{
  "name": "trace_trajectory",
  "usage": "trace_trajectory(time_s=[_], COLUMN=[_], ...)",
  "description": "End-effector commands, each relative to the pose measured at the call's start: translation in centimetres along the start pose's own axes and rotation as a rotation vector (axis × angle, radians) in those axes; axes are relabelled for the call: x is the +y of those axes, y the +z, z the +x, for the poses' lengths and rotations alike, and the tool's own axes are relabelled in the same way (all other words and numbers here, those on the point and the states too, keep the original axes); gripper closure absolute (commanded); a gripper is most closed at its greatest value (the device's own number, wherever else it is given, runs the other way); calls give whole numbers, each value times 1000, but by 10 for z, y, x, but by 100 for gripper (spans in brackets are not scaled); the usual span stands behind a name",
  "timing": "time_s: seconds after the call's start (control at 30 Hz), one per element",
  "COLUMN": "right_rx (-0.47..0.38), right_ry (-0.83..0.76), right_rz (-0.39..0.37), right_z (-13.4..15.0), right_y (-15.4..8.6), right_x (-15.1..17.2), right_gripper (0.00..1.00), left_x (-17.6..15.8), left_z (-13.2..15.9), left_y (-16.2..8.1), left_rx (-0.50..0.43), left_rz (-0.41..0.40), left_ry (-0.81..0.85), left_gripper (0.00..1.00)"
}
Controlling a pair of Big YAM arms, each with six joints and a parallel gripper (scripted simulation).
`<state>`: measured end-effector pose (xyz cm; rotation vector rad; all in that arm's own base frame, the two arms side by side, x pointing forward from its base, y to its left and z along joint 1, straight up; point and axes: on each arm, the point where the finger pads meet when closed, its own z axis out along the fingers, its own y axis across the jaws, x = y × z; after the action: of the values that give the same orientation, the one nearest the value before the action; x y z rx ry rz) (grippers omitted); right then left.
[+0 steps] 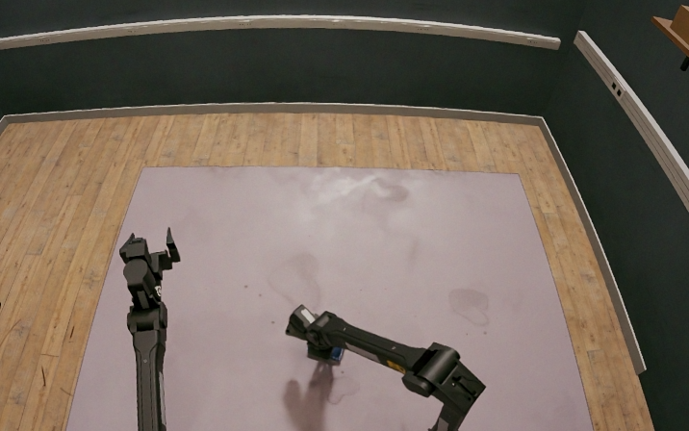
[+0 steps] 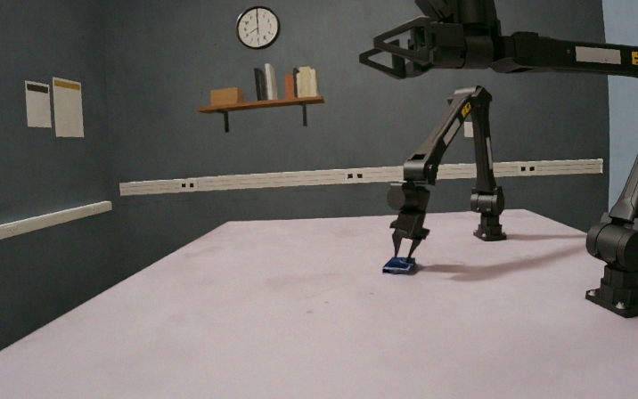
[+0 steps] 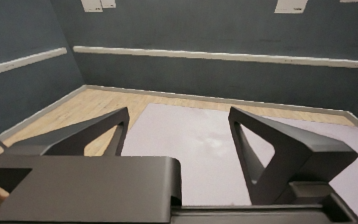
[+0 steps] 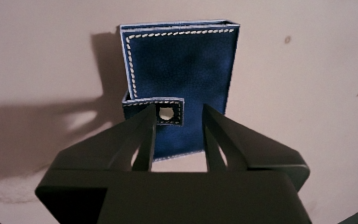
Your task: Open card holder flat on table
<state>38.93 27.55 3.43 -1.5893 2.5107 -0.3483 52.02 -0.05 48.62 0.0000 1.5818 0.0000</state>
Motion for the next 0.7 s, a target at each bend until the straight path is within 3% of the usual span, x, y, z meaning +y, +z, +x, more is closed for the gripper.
trace_trajectory(time_s=[0.0,0.3,0.33,0.67], right_rx=[12,12,-46,-50], right_ry=[-15,-15,13,17], right_rz=[-14,-14,12,26], right_z=[0,0,-20,-21], right_y=[4,4,-28,-53], right_x=[6,6,-8,-12], right_gripper=[66,66,66,66], left_x=[0,0,0,0], left_z=[-22,-22,-22,-22], left_y=[-1,-1,-1,-1], left_rx=[-39,-39,-39,-39], left_rz=[0,0,0,0], left_ry=[0,0,0,0], left_gripper=[0,0,0,0])
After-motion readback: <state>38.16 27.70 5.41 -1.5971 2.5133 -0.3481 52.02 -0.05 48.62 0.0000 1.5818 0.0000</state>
